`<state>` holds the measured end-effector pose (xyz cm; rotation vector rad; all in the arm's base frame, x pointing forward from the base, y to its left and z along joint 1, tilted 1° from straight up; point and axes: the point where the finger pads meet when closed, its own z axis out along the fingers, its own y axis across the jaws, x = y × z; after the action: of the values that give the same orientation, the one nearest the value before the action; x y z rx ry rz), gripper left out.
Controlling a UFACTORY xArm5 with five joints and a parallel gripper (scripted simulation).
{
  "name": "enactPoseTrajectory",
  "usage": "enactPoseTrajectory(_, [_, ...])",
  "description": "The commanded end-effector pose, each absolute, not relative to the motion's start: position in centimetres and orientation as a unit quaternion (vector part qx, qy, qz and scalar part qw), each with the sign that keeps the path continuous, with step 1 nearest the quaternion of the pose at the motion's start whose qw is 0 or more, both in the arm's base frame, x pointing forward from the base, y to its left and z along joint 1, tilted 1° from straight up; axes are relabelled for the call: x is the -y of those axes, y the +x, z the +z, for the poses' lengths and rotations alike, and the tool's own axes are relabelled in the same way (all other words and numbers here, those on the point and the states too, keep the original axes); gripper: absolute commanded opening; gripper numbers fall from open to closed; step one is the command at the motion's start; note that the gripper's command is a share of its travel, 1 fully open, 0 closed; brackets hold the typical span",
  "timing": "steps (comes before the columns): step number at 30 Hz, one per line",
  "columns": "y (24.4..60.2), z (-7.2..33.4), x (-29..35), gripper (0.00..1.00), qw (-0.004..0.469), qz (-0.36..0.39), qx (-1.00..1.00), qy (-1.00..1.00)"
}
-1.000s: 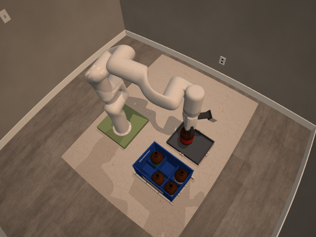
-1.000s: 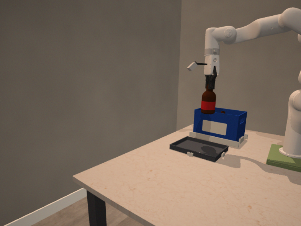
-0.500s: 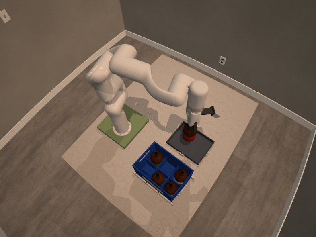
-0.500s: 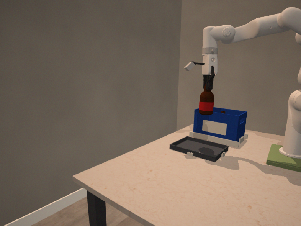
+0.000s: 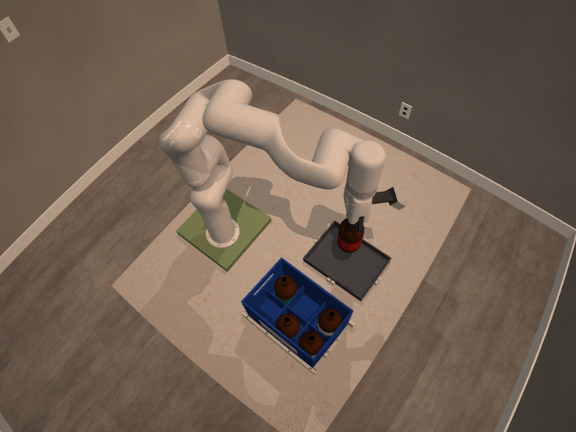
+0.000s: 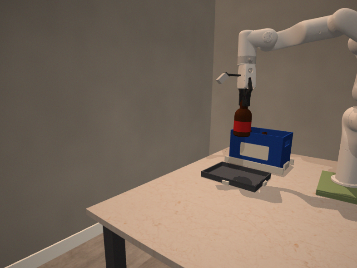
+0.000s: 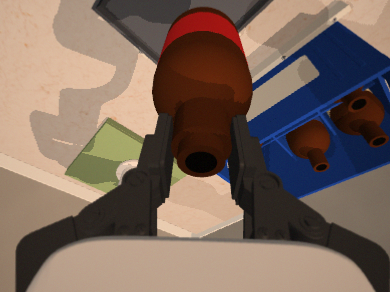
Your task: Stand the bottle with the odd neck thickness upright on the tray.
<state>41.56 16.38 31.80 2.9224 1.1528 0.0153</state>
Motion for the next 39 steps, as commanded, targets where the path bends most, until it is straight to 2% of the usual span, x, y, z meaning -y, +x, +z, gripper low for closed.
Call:
enactPoseTrajectory(1, [41.6,32.0,-17.0,0.0,0.0,0.007,-0.367,0.93])
enactPoseTrajectory(39, [41.7,32.0,-18.8,0.0,0.0,0.007,-0.367,0.93])
